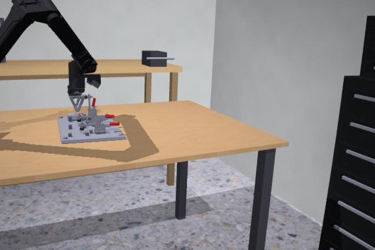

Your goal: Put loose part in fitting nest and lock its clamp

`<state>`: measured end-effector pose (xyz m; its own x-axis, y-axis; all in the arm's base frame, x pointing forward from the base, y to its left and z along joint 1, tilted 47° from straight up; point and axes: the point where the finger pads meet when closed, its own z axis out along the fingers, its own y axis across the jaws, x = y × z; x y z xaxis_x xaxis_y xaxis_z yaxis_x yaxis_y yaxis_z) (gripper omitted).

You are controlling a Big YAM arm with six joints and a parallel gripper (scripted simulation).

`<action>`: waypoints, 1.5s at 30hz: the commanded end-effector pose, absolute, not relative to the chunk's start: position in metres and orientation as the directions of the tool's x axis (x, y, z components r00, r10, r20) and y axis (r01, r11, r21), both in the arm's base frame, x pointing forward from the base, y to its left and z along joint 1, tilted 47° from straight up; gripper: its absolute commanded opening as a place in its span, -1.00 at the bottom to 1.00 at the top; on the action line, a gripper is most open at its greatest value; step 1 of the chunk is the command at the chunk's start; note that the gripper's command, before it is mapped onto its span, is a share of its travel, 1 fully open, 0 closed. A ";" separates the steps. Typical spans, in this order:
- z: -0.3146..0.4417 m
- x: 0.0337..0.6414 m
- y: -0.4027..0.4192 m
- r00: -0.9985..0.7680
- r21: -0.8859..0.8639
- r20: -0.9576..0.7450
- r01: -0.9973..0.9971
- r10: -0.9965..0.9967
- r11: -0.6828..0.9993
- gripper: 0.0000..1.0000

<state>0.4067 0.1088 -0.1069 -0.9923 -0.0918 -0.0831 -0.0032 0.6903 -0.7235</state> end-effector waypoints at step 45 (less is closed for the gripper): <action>-0.082 0.409 0.134 -0.992 -0.722 -0.099 0.014 -0.084 0.691 -1.00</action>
